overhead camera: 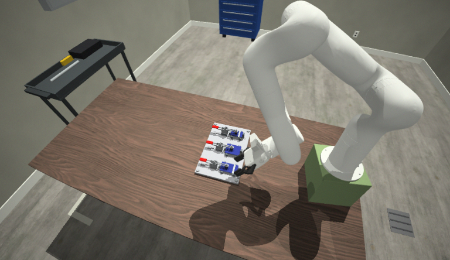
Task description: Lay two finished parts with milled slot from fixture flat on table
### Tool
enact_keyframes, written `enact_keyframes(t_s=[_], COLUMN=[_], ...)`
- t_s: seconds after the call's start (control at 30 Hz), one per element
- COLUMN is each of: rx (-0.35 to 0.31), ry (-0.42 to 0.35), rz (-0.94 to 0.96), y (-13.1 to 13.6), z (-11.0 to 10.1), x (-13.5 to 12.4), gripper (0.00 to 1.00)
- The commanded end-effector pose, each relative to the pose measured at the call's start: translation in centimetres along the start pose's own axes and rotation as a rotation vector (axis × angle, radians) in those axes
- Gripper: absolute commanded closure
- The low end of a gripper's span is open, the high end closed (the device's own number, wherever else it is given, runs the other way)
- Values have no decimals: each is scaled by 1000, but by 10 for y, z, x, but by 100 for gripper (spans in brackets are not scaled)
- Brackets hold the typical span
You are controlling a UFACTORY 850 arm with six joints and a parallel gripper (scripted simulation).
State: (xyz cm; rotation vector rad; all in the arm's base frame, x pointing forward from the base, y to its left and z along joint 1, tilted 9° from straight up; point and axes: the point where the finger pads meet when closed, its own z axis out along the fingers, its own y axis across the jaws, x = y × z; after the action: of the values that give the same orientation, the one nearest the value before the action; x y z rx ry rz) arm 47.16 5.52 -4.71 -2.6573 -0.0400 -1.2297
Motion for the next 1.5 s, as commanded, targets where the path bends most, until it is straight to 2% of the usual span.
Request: enact_keyframes(t_s=[0.0, 0.63, 0.83, 1.03, 1.1, 1.27, 1.33, 1.43, 1.47], rx=[0, 1, 21, 88, 88, 204, 206, 273, 273], ry=[1, 1, -8, -38, -38, -98, -99, -134, -134], rz=[0, -2, -45, -192, -192, -452, -455, -605, -605], y=[0, 0, 0, 0, 0, 2, 2, 3, 3], z=[0, 0, 0, -2, -2, -5, -5, -6, -6], x=[1, 1, 2, 7, 7, 15, 15, 20, 20], gripper=[0, 0, 0, 0, 0, 0, 0, 0, 0])
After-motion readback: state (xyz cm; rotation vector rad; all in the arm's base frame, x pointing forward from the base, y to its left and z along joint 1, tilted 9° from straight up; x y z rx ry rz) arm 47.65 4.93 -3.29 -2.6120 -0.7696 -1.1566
